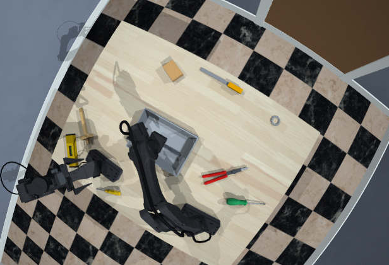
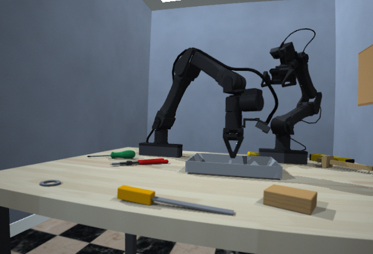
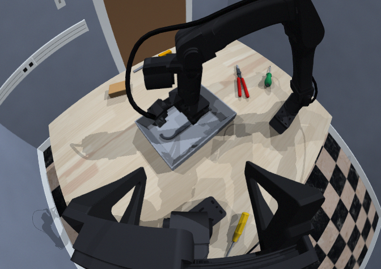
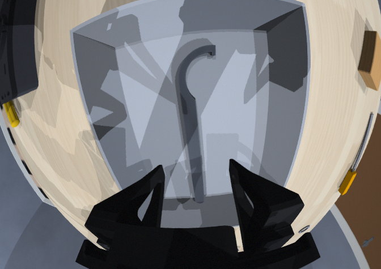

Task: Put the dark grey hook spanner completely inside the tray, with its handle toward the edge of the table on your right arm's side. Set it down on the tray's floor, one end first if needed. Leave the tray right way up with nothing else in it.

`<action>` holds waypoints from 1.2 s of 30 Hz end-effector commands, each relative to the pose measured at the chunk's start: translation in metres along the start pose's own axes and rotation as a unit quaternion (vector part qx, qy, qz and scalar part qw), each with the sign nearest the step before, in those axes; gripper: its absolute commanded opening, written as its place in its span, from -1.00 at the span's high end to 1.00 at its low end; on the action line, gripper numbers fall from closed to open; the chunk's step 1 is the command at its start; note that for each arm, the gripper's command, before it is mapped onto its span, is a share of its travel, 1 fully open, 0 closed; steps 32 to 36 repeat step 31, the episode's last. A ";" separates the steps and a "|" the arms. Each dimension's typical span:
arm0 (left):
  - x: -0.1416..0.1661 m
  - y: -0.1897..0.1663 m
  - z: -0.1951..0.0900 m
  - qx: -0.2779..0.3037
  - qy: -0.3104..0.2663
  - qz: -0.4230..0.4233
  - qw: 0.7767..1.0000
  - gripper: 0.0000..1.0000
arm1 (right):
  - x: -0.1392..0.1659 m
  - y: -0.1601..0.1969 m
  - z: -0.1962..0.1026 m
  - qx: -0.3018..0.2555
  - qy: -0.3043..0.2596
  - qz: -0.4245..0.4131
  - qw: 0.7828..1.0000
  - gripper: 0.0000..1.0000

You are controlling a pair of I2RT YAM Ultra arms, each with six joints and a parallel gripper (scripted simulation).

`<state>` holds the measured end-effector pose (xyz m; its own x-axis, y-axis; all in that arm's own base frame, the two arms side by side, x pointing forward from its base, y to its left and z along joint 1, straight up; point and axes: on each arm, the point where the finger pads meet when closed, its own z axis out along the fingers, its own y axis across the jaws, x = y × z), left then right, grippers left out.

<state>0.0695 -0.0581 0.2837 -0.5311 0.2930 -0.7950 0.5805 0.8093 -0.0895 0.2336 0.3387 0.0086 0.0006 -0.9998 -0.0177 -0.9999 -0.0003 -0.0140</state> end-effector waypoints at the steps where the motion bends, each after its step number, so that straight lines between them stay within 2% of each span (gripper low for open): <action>1: -0.001 -0.001 -0.011 0.001 -0.014 0.001 1.000 -1.00 | -0.003 -0.009 -0.039 0.011 -0.014 0.000 1.000 -0.30; 5: -0.001 -0.001 -0.011 0.001 -0.014 0.001 1.000 -1.00 | 0.002 -0.006 -0.056 0.003 -0.003 0.000 1.000 -0.30; 12: -0.001 -0.001 -0.011 0.001 -0.014 0.001 1.000 -1.00 | 0.006 -0.003 -0.042 -0.008 0.011 0.001 1.000 -0.30; 36: -0.001 -0.001 -0.011 0.001 -0.014 0.001 1.000 -1.00 | 0.004 -0.001 -0.046 -0.005 0.007 0.001 1.000 -0.30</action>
